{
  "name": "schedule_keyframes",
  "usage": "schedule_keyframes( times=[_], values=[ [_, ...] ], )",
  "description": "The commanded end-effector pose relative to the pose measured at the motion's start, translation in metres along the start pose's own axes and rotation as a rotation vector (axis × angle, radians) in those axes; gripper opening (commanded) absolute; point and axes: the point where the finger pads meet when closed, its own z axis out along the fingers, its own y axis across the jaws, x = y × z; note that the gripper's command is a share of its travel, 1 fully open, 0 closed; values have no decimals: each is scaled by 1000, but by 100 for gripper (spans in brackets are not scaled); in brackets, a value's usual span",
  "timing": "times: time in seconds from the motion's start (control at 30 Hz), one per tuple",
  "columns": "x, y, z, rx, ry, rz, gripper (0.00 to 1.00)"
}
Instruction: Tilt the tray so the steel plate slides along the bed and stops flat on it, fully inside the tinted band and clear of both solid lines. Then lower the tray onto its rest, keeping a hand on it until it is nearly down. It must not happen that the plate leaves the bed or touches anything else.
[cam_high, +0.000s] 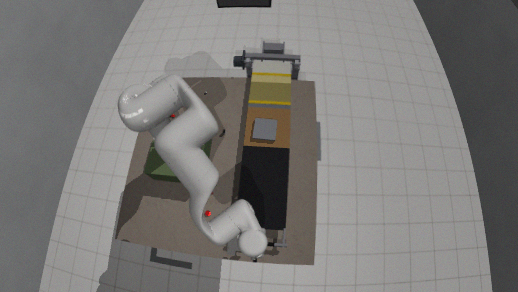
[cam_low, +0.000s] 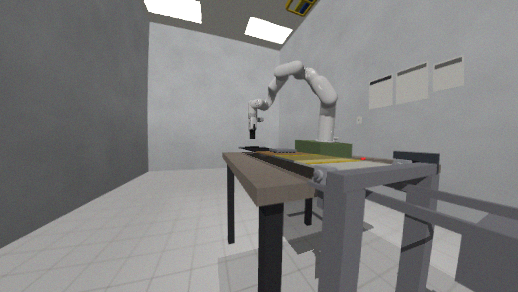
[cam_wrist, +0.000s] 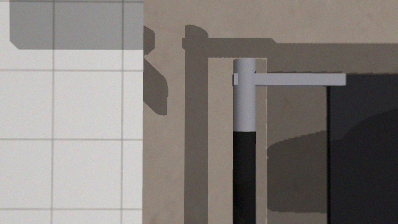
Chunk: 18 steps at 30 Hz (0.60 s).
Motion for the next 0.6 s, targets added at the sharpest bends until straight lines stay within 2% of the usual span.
schedule_keyframes(
  times=[0.0, 0.57],
  values=[
    [-1, -1, -2, 3, -3, 0, 41],
    [-1, -1, 1, 3, -4, 0, 41]
  ],
)
